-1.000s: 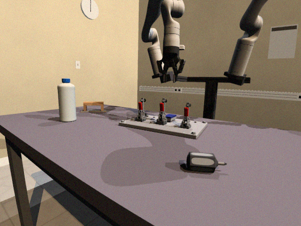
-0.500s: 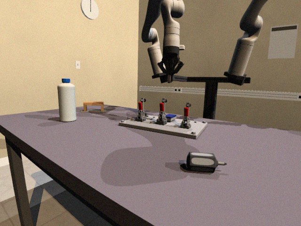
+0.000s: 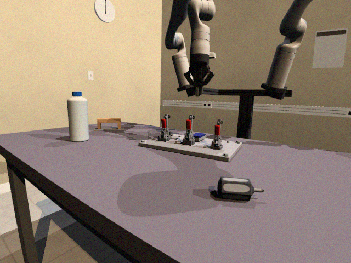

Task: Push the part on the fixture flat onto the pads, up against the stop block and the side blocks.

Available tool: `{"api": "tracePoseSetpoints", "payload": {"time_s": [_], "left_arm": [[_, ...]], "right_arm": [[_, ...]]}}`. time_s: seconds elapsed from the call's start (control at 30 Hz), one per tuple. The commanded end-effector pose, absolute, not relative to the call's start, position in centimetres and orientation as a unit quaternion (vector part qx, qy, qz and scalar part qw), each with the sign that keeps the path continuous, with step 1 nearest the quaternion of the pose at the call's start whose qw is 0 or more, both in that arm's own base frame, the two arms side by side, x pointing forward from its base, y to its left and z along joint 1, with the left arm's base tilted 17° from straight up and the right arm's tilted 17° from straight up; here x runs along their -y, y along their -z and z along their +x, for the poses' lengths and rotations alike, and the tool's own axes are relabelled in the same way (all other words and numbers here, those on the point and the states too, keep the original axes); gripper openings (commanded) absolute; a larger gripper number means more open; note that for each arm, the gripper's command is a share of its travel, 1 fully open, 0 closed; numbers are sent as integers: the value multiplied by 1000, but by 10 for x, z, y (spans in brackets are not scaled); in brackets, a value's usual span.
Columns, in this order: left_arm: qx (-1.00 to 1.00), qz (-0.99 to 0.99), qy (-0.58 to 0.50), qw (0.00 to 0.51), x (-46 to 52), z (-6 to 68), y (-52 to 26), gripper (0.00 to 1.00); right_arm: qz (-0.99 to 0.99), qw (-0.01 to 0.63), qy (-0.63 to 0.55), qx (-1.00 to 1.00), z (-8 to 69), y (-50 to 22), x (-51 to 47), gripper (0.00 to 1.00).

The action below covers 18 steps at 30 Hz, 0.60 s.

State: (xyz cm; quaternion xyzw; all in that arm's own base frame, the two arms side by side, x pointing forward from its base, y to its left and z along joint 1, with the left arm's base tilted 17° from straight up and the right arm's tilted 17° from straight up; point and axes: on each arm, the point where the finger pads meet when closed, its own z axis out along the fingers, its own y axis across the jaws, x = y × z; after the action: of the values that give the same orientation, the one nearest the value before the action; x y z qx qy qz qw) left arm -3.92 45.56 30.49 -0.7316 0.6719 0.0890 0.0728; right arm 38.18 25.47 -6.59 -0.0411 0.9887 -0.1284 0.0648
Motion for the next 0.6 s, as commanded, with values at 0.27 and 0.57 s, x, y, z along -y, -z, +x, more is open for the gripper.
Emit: {"api": "tracePoseSetpoints", "payload": {"time_s": [0.27,0.57], "left_arm": [[-672,-732,-90,74,-456,-39,-306,1000],[-672,-732,-90,74,-456,-39,-306,1000]], "right_arm": [[-41,65,128,-989,382,65,-256,99],[-41,65,128,-989,383,72,-254,99]]}}
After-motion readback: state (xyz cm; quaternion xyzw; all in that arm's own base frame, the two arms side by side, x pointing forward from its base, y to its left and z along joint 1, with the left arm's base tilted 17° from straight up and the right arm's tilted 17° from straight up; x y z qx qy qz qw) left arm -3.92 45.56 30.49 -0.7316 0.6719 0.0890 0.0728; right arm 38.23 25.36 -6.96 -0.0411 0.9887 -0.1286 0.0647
